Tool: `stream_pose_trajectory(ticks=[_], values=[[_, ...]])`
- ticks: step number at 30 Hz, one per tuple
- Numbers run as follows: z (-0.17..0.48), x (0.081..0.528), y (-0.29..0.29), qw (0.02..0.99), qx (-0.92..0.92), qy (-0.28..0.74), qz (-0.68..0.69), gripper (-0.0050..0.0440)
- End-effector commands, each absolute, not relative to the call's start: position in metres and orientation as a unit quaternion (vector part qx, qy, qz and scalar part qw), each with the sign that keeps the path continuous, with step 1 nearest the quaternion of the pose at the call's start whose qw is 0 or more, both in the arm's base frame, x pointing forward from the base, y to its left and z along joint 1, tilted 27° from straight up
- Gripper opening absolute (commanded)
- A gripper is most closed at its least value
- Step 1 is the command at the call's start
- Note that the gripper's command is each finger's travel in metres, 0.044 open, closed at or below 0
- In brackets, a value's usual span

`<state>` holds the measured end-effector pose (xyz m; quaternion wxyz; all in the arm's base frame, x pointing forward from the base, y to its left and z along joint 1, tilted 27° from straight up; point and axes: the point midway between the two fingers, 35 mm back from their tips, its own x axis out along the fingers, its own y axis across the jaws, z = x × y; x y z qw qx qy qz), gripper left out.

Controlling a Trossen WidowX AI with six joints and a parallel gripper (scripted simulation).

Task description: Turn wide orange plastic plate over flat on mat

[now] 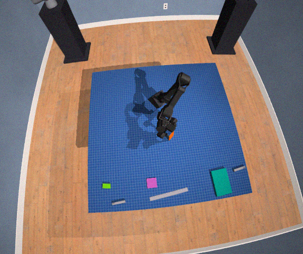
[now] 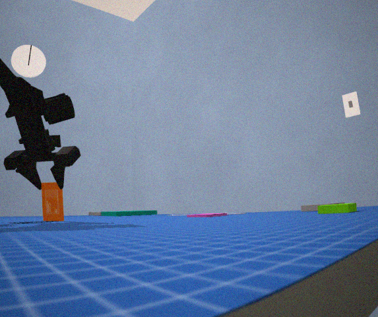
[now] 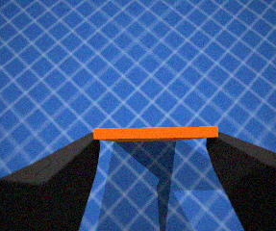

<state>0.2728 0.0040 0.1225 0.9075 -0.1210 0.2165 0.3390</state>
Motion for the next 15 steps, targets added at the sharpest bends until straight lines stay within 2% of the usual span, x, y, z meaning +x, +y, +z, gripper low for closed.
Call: stream_pose_trajectory(ticks=[1,15], values=[[0.128,0.276,0.001,0.907,-0.134,0.218,0.335,0.0291],[0.114,0.27,-0.008,0.893,-0.152,0.272,0.325,0.0291]])
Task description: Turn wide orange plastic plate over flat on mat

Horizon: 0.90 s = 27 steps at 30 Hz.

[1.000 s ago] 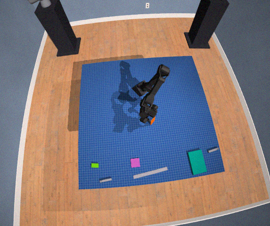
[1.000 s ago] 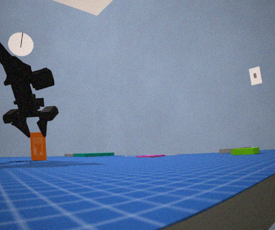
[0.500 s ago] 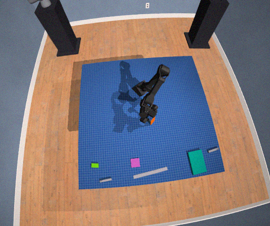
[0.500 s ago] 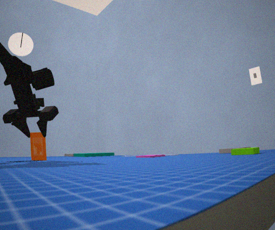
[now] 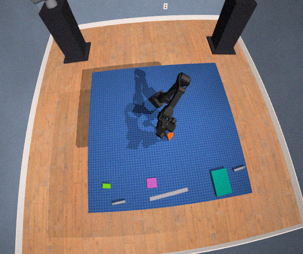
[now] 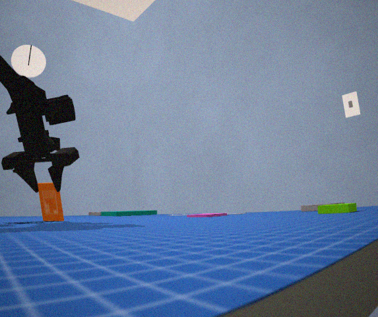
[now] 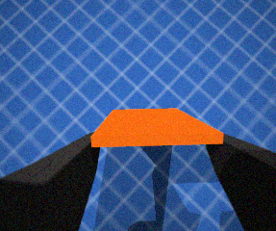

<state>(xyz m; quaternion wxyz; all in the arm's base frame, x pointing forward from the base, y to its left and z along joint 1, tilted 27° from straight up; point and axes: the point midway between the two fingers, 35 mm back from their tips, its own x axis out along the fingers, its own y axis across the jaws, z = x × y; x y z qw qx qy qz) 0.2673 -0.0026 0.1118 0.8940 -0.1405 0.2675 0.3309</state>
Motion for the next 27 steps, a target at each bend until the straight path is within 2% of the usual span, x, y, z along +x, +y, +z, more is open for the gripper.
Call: stream_pose_trajectory(ticks=[1,27], values=[[0.1138,0.2697,-0.0077,0.893,-0.152,0.272,0.325,0.0291],[0.1126,0.2682,-0.0063,0.893,-0.151,0.272,0.327,0.0291]])
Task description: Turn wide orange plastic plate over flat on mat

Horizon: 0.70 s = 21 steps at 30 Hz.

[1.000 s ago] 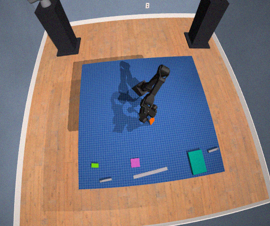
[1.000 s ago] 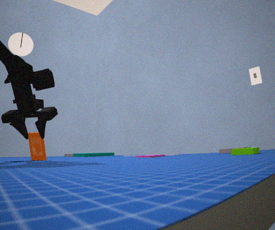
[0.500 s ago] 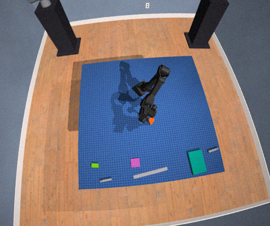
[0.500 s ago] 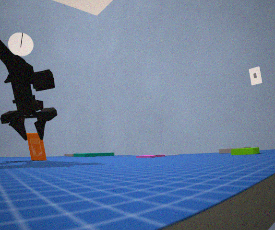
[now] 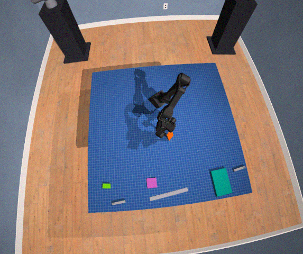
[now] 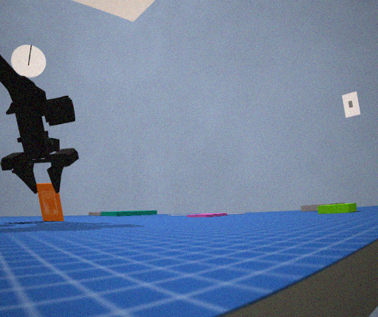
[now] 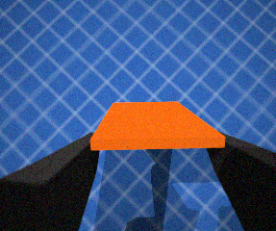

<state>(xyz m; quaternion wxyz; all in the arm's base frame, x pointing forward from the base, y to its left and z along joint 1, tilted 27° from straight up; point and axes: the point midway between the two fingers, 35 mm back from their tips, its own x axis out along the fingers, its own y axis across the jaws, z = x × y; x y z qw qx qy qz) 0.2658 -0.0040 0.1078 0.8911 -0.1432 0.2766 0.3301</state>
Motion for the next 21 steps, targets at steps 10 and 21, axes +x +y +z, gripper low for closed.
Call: stream_pose_trajectory(ticks=[10,21], values=[[0.1126,0.2682,-0.0063,0.893,-0.151,0.272,0.327,0.0291],[0.1137,0.2696,-0.0067,0.891,-0.155,0.274,0.326,0.0291]])
